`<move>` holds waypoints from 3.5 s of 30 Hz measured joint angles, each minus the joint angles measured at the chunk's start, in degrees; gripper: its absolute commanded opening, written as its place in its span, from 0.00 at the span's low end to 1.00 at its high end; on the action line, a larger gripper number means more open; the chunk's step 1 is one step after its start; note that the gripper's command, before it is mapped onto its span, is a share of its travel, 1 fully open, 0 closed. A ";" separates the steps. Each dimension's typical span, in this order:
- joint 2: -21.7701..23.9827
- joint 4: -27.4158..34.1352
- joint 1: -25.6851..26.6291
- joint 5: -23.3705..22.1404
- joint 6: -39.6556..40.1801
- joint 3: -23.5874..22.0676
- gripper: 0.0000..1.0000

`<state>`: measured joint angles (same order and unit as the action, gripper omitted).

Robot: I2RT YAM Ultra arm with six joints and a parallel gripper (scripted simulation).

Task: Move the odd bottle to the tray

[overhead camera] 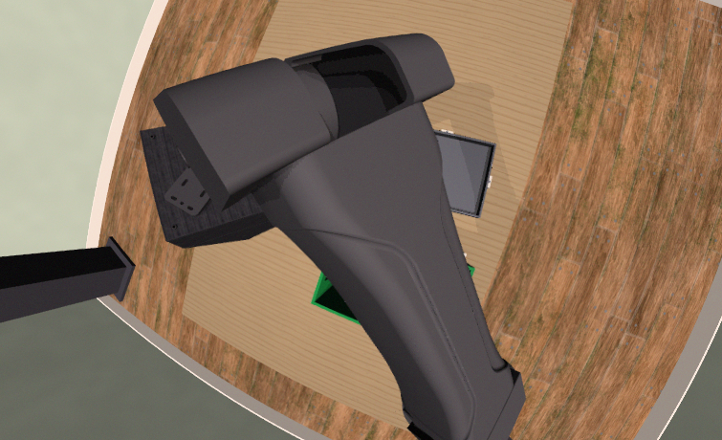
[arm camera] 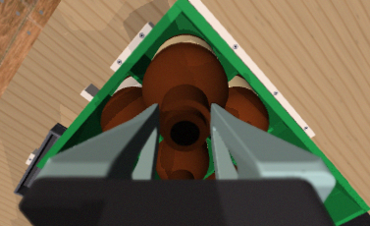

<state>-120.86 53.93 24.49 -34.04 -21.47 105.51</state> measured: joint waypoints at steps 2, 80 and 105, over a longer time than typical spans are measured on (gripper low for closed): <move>-0.02 0.44 0.13 -0.04 0.17 0.28 0.00; -0.02 8.57 2.36 -1.01 2.91 6.01 0.00; -0.02 8.59 2.36 -1.01 2.91 6.01 0.00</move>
<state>-120.88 62.52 26.85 -35.05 -18.57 111.53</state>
